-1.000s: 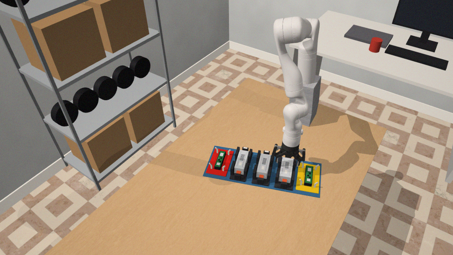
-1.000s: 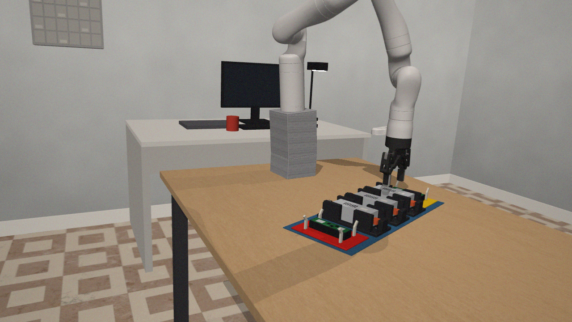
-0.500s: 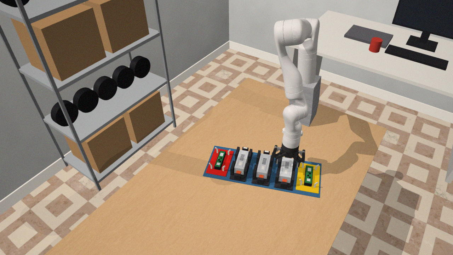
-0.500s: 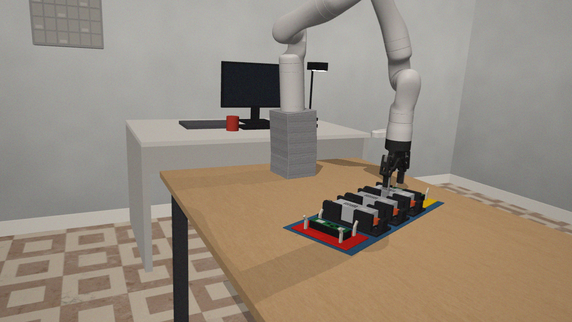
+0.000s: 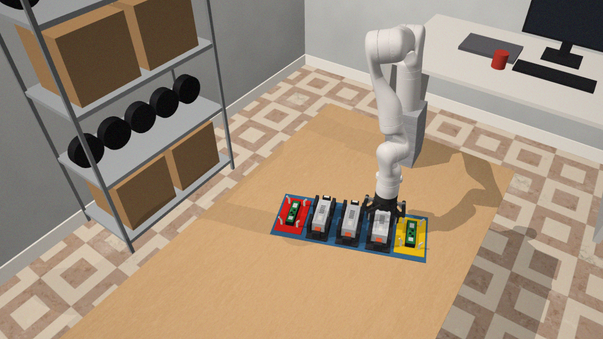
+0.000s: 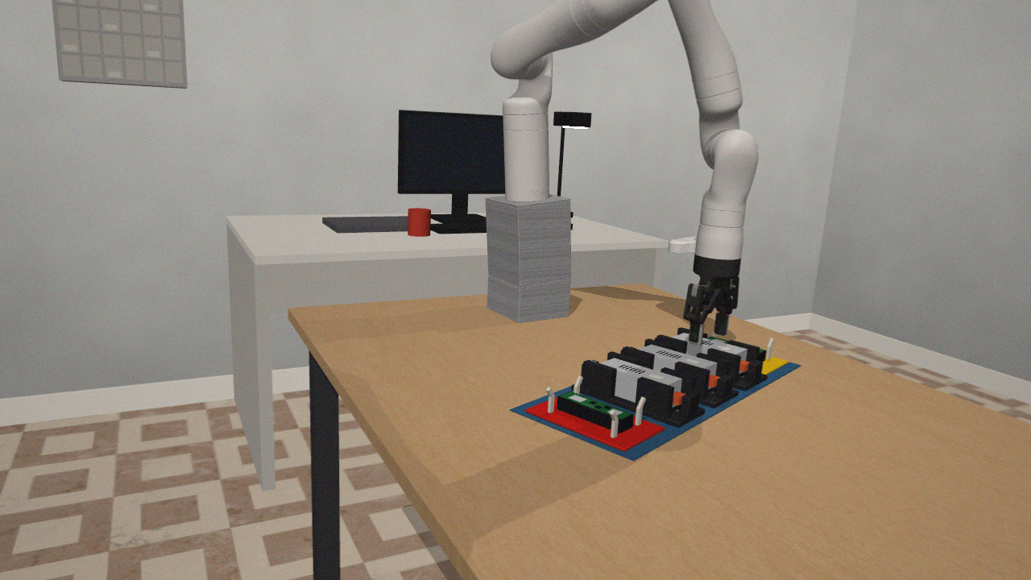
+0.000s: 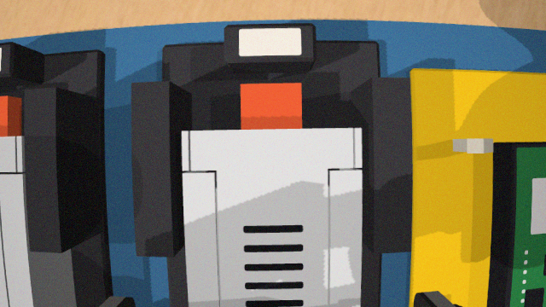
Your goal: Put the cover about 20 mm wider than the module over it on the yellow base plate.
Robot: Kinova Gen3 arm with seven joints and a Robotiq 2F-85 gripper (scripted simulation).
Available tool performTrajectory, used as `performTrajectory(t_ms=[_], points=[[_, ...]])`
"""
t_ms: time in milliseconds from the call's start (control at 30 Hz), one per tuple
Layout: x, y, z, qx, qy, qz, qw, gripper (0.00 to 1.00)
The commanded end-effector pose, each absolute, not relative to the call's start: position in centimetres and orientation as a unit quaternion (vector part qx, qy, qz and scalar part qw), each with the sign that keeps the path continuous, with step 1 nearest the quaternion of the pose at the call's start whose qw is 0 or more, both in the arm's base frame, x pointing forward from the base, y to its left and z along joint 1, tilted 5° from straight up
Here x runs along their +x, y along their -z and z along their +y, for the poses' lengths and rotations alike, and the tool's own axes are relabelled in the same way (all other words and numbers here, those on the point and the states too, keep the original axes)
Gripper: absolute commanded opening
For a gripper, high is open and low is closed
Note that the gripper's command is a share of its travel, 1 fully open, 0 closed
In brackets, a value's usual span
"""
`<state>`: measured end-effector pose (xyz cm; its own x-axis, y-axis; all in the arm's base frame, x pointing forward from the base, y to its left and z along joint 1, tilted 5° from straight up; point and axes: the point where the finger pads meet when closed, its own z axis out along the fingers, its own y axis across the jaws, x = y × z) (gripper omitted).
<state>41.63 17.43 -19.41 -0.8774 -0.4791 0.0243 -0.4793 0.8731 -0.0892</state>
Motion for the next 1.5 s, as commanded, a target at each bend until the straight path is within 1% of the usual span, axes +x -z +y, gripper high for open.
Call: performTrajectory(t_ms=[0, 1467], points=[[41.7, 19.5, 17.5, 0.248, -0.046, -0.968, 0.0, 1.0], [41.8, 22.2, 17.2, 0.248, -0.046, -0.968, 0.0, 1.0]])
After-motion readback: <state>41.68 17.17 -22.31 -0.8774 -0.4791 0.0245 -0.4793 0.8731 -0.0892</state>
